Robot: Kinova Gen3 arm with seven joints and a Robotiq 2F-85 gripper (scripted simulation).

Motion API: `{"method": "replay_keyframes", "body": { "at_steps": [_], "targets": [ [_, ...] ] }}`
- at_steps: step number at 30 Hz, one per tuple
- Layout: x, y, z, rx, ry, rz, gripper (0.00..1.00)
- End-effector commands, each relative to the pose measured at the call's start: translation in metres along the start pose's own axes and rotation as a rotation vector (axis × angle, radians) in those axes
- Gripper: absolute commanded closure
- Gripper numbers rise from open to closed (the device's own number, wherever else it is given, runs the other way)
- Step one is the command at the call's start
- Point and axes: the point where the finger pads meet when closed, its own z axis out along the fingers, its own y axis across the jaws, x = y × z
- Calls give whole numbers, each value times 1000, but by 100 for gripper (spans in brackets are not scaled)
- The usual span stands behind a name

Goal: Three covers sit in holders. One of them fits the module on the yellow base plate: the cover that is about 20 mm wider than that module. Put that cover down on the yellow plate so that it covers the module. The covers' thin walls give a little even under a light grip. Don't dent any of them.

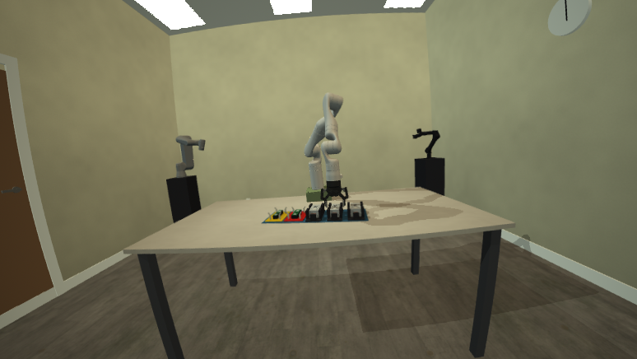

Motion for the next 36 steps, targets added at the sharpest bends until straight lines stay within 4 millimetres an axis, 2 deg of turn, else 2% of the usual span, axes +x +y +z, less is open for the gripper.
{"method": "replay_keyframes", "body": {
  "at_steps": [1,36],
  "targets": [
    [-1,0,-1,-1,-2,0,0],
    [-1,0,19,-1,-2,0,0]
  ]
}}
